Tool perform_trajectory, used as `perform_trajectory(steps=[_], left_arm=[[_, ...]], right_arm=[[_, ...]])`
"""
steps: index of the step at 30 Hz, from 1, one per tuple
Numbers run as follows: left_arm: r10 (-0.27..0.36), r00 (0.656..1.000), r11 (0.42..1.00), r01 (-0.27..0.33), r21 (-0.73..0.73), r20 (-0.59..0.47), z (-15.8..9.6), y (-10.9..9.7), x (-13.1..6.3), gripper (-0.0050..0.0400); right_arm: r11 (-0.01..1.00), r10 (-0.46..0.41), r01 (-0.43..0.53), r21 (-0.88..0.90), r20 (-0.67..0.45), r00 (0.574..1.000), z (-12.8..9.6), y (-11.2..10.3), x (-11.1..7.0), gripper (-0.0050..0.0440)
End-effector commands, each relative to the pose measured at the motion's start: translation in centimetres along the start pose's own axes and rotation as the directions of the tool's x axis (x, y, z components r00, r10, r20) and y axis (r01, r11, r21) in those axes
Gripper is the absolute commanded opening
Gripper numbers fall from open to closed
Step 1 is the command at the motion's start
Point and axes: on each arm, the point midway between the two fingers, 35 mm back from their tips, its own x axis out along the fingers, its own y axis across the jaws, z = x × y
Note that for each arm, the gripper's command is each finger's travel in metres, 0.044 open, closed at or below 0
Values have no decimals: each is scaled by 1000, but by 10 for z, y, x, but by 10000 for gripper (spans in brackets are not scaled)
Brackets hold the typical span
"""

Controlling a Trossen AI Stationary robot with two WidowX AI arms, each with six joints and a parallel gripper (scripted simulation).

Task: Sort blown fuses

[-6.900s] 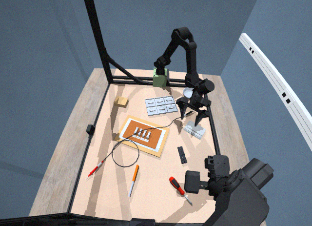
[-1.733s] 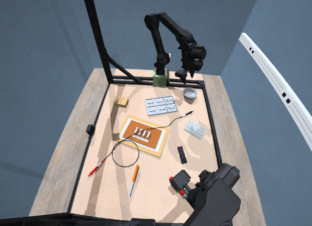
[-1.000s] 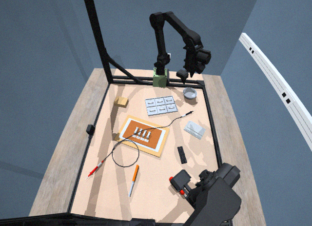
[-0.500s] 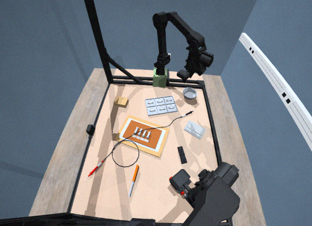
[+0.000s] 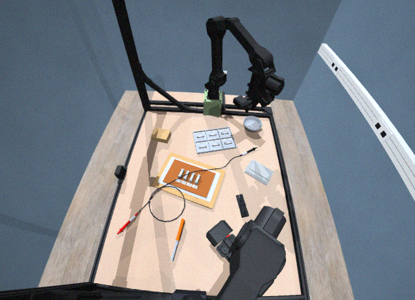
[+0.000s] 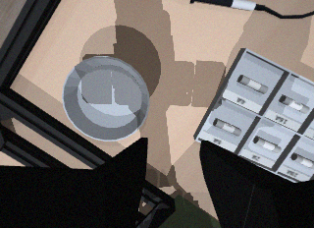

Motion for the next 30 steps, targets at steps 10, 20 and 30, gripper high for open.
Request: perform_trajectory(steps=[10,20,30], left_arm=[[-3,1000,968,-2,252,18,23,-10,8,154],[-4,1000,915,-3,403,17,34,-16,16,154],[-6,1000,828,-4,560,15,47,-23,25,154]], right_arm=[[1000,3,-3,-30,20,1000,-26,42,7,154],[999,0,0,-49,11,1000,-44,68,15,154],[997,1,-1,-72,11,1000,-62,98,22,154]])
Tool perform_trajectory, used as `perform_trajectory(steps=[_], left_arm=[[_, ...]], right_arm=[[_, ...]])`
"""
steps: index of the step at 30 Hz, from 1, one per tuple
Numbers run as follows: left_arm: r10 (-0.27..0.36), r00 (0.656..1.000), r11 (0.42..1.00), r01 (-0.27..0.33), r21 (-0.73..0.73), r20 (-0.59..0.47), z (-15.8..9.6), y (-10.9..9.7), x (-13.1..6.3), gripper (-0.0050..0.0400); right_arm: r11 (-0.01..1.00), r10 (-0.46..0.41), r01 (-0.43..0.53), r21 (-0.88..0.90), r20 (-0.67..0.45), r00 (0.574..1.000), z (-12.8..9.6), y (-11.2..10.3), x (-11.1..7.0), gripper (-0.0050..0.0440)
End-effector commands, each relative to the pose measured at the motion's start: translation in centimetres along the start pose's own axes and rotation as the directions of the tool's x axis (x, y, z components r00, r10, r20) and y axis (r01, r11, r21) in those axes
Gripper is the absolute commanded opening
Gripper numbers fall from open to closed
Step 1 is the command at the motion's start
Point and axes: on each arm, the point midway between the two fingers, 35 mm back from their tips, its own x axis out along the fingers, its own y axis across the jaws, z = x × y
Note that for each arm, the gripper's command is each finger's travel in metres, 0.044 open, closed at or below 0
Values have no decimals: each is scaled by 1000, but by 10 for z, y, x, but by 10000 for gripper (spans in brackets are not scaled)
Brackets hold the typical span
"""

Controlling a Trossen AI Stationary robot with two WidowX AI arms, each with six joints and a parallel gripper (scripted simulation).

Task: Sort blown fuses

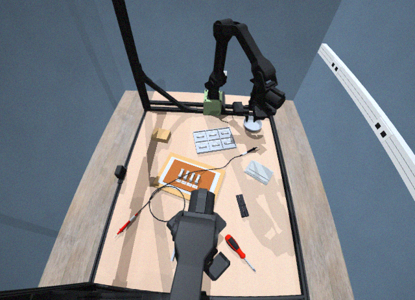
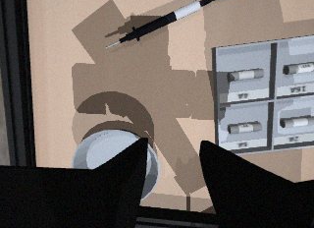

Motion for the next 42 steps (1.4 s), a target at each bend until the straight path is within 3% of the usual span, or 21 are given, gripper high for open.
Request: perform_trajectory(steps=[1,19,35,42], left_arm=[[8,1000,999,-8,49,16,9,3,-2,154],[5,1000,933,-9,361,14,34,3,14,154],[3,1000,797,-9,604,11,56,4,27,154],[3,1000,705,-9,710,9,67,4,34,154]], right_arm=[[1000,1,-1,0,8,1000,-3,9,1,154],[999,18,-17,-40,15,1000,-32,68,10,154],[997,21,-20,-74,11,1000,-60,117,21,154],[996,22,-21,-92,10,1000,-74,141,26,154]])
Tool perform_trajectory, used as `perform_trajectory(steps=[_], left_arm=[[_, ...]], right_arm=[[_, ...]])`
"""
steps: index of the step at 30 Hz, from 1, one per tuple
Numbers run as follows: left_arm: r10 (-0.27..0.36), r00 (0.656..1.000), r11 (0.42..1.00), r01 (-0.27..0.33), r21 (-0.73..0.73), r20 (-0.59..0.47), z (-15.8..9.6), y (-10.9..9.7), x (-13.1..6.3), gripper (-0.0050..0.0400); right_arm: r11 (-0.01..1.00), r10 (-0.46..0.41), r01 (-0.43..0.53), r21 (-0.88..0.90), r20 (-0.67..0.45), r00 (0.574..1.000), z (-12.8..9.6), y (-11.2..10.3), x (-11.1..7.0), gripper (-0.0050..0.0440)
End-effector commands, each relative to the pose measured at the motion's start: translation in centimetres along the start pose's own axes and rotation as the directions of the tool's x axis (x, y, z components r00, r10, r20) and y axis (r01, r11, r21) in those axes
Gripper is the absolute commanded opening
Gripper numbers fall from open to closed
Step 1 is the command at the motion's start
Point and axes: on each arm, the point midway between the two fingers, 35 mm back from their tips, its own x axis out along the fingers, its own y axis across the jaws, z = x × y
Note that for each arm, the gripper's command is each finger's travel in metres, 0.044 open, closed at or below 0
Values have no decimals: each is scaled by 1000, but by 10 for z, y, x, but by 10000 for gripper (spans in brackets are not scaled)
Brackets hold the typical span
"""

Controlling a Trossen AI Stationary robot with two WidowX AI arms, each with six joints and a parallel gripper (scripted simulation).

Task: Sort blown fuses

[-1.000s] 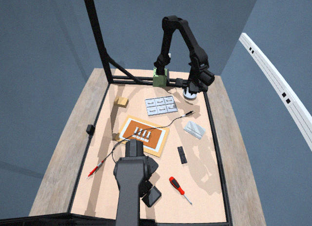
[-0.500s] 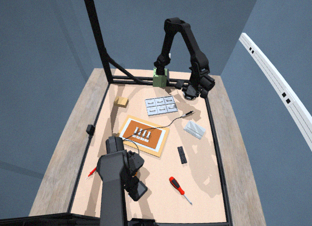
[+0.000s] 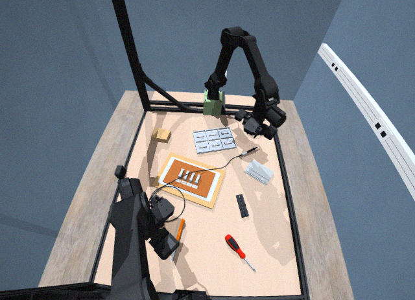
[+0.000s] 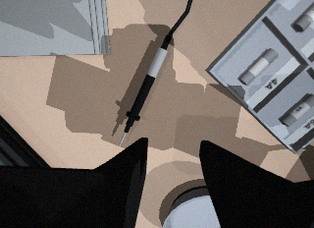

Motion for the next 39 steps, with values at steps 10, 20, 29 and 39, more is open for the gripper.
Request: perform_trajectory(steps=[10,20,29,39], left_arm=[[14,1000,975,-14,221,4,15,17,7,154],[11,1000,925,-11,379,2,25,26,15,154],[3,1000,926,-3,377,-1,23,23,21,154],[-7,1000,927,8,374,-5,22,19,58,154]], right_arm=[[999,27,-27,-26,11,1000,-16,47,2,154],[998,27,-26,-50,9,1000,-33,82,10,154],[997,25,-25,-68,7,1000,-44,107,15,154],[995,27,-26,-91,6,1000,-59,138,21,154]])
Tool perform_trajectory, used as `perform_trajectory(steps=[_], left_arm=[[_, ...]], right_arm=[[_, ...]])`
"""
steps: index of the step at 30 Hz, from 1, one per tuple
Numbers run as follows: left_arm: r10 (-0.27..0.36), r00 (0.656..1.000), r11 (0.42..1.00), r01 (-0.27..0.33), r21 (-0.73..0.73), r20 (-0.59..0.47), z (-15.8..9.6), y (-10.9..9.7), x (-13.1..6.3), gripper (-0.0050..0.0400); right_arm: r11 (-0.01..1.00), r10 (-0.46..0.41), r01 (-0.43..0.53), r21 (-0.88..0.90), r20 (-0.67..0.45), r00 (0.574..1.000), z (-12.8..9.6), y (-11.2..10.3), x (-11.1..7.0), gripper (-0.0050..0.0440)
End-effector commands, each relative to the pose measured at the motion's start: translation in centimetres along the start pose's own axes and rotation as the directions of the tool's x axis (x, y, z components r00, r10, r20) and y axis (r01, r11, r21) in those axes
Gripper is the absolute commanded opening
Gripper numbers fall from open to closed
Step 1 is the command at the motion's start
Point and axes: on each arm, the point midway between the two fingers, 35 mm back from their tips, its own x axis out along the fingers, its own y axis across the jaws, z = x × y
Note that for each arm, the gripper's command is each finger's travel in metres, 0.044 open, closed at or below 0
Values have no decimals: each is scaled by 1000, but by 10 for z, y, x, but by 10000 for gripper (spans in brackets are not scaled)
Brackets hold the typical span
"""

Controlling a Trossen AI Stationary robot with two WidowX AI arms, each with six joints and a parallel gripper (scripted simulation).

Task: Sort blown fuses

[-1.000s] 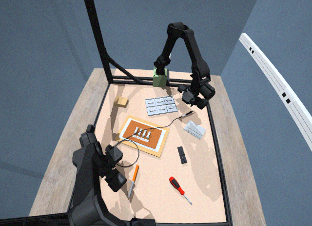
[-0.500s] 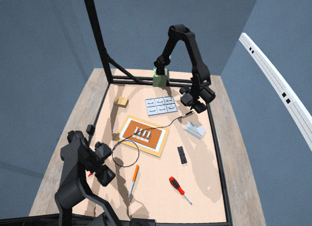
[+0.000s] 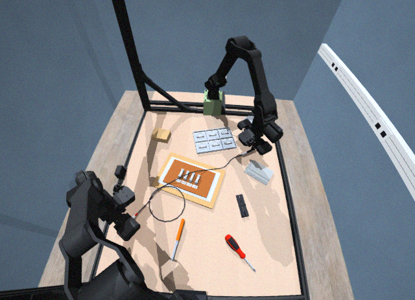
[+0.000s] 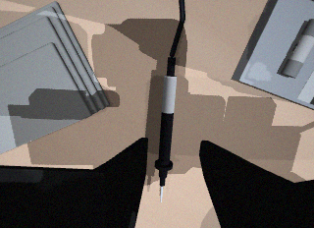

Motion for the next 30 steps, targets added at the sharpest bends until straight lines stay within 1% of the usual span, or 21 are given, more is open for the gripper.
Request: perform_trajectory(steps=[1,5,6,8,9,14,15,20,22,26,28,29,30], left_arm=[[4,1000,1000,-4,5,-2,1,1,8,154],[13,1000,1000,-13,5,-2,1,4,6,154],[26,1000,1000,-26,2,-2,0,6,1,154],[26,1000,1000,-26,2,-2,0,6,1,154],[11,1000,1000,-11,5,-2,1,4,7,154],[4,1000,1000,-4,5,-2,1,1,14,154],[4,1000,1000,-4,5,-2,1,1,15,154],[4,1000,1000,-4,5,-2,1,1,20,154],[4,1000,1000,-4,5,-2,1,1,20,154],[4,1000,1000,-4,5,-2,1,1,24,154],[4,1000,1000,-4,5,-2,1,1,26,154],[4,1000,1000,-4,5,-2,1,1,27,154],[4,1000,1000,-4,5,-2,1,1,28,154]], right_arm=[[1000,26,-26,-3,7,1000,-1,14,-8,154],[1000,26,-26,-3,7,1000,-1,14,-8,154],[999,44,-44,-2,10,999,0,15,-14,154],[999,47,-47,-2,11,999,0,16,-15,154],[999,32,-32,-4,7,999,-1,12,-10,154],[999,32,-32,-4,7,999,-1,12,-10,154],[1000,14,-14,-2,5,1000,-1,10,0,154],[1000,9,-9,-2,4,1000,-1,8,21,154],[1000,9,-9,-2,4,1000,-1,8,21,154],[1000,9,-9,-2,4,1000,-1,8,36,154],[1000,9,-9,-2,4,1000,-1,8,36,154],[999,32,-32,-4,7,999,0,13,28,154],[999,32,-32,-4,7,999,0,13,28,154]])
